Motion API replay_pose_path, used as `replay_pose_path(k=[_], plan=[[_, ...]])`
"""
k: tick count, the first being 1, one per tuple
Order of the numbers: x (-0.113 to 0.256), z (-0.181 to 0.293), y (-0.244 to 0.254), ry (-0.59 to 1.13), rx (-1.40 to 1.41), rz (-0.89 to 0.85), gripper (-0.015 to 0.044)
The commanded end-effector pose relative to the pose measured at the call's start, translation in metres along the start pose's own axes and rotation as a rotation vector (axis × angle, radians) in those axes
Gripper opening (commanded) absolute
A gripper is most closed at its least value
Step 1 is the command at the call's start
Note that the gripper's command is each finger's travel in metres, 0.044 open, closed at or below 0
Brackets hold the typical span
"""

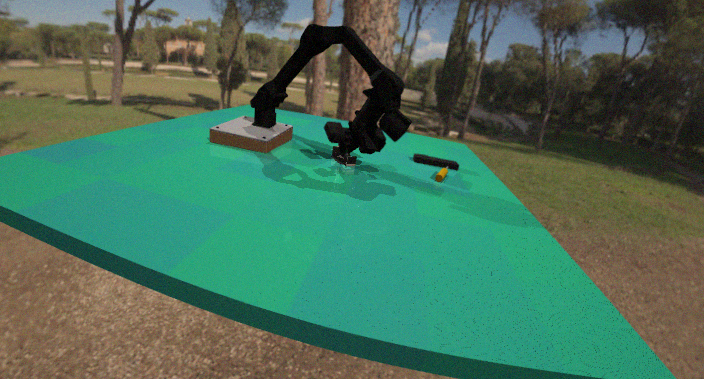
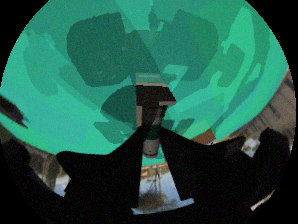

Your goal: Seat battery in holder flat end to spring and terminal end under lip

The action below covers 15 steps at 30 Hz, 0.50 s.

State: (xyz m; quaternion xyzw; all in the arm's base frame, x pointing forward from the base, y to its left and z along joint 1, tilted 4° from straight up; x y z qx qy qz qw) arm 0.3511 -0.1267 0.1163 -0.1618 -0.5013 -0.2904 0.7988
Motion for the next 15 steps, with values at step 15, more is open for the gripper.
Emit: replay_pose_path(k=[15], plan=[[0.0043,-0.0045,0.0002,-0.025,0.004,0.016,0.0065]])
Point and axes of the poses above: the point midway between the two fingers, 35 mm back from their tips, its own x axis back along the fingers, its own y axis across the jaws, z = x × y, the point moved 10 cm from there along x, back along the fingers, and after that the axes turned 13 degrees about x, right-handed, at the moved point
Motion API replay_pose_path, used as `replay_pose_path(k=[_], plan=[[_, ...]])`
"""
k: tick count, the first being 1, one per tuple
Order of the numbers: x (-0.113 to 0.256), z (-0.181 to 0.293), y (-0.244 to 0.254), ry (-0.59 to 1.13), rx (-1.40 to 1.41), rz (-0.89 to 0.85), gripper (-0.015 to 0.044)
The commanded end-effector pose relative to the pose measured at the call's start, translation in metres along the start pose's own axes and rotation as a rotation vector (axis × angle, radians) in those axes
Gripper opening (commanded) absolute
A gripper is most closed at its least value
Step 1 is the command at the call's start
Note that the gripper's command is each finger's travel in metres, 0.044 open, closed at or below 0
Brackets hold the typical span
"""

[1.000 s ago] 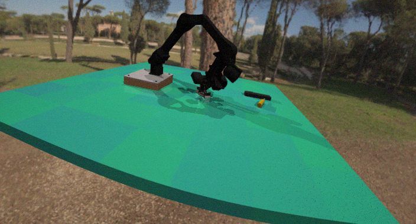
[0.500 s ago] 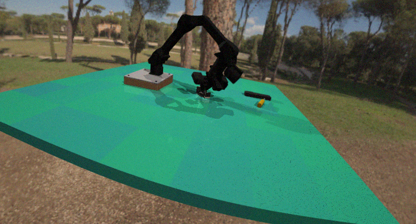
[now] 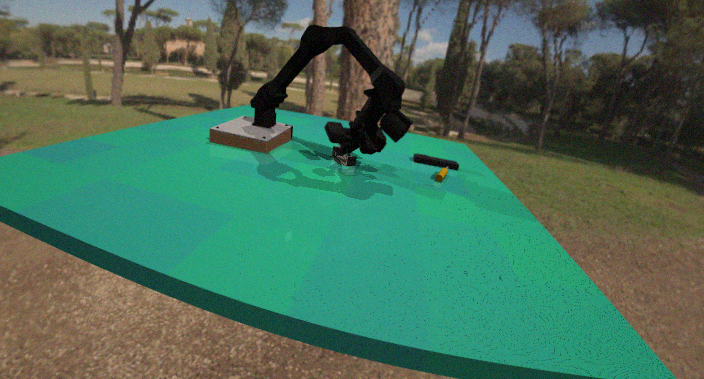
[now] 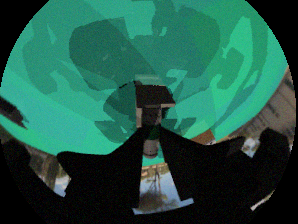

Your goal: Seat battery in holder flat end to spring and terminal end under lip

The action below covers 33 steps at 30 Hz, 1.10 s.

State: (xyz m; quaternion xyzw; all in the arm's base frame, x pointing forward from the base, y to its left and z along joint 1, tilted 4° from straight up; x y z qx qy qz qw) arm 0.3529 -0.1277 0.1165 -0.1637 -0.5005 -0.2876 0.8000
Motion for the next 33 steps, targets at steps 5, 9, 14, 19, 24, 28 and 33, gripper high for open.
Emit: replay_pose_path(k=[5,9,14,19,24,28,33], plan=[[0.0033,-0.0023,0.0001,-0.028,0.004,0.011,0.0065],[0.0033,-0.0023,0.0002,-0.029,0.004,0.012,0.0065],[0.0032,-0.0022,0.0003,-0.030,0.004,0.013,0.0065],[0.0032,-0.0024,0.0004,-0.029,0.004,0.014,0.0065],[0.0031,-0.0023,0.0004,-0.030,0.004,0.014,0.0065],[0.0022,-0.0004,0.0014,-0.046,0.005,0.021,0.0065],[0.0006,0.0025,0.0029,-0.072,0.004,0.031,0.0065]])
Point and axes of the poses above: the point midway between the two fingers, 35 mm back from their tips, its own x axis back along the fingers, its own y axis across the jaws, z = x × y, the point moved 10 cm from there along x, back along the fingers, and after that the axes turned 13 degrees about x, right-handed, at the moved point
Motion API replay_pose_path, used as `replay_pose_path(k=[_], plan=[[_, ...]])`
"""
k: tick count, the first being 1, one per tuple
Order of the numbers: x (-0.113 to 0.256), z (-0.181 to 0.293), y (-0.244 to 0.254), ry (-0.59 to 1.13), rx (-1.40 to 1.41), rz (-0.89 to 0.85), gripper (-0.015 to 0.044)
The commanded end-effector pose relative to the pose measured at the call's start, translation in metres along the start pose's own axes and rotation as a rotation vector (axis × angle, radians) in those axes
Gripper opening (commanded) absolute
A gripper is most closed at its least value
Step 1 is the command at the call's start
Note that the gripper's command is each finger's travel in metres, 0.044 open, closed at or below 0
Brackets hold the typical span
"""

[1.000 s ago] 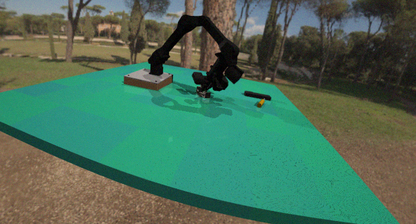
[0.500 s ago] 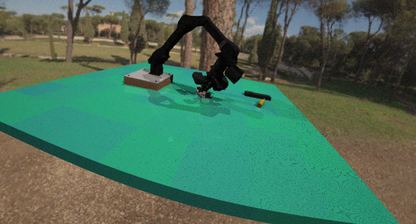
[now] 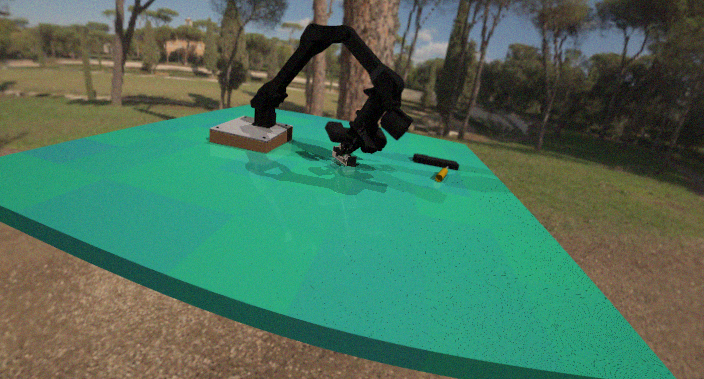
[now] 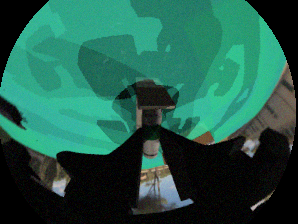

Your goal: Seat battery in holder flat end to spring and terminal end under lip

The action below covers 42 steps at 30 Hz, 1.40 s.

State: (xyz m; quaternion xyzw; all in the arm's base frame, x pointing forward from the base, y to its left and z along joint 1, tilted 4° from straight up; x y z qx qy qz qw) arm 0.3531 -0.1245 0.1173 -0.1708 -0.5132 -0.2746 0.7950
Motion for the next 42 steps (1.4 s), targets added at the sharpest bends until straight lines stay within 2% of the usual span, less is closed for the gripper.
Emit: replay_pose_path(k=[1,42], plan=[[0.001,0.001,0.001,-0.043,-0.004,0.013,0.0065],[-0.013,0.026,0.011,-0.259,-0.021,0.088,0.0065]])
Point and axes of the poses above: the point midway between the two fingers, 35 mm back from their tips, its own x axis back along the fingers, its own y axis across the jaws, z = x × y, the point moved 10 cm from there along x, back along the fingers, and after that the axes turned 13 degrees about x, right-handed, at the moved point
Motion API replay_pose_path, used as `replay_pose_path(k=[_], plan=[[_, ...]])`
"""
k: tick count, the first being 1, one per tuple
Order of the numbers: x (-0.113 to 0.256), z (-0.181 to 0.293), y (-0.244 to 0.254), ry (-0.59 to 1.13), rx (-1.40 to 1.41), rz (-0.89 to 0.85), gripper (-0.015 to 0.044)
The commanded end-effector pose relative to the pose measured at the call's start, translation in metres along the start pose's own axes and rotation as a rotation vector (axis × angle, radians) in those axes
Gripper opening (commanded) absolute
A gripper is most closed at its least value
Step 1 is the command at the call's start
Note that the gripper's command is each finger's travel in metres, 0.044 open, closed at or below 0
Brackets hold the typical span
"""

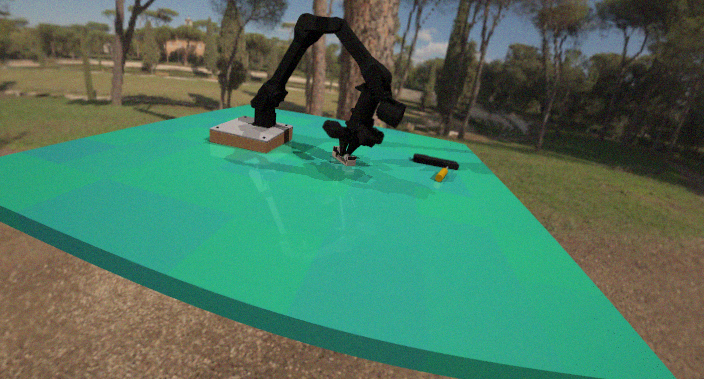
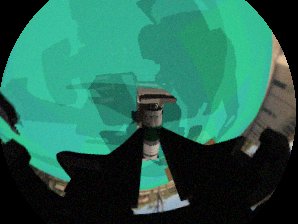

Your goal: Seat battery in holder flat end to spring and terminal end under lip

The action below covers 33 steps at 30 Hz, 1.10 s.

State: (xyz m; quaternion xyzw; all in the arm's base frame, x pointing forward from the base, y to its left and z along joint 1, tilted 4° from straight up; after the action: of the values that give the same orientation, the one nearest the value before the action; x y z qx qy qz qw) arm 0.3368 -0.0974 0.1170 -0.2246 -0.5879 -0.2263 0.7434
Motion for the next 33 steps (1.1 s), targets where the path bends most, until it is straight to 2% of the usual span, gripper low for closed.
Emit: replay_pose_path(k=[1,33], plan=[[-0.001,0.000,0.000,-0.046,-0.010,0.012,0.0065],[-0.007,0.021,0.006,-0.218,-0.046,0.051,0.0065]])
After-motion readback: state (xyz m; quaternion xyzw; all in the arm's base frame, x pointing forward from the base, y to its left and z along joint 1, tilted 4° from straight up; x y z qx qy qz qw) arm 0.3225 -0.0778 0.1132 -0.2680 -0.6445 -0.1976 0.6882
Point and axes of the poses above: the point midway between the two fingers, 35 mm back from their tips, its own x axis back along the fingers, its own y axis across the jaws, z = x × y, the point moved 10 cm from there along x, back along the fingers, and after that the axes turned 13 degrees about x, right-handed, at the moved point
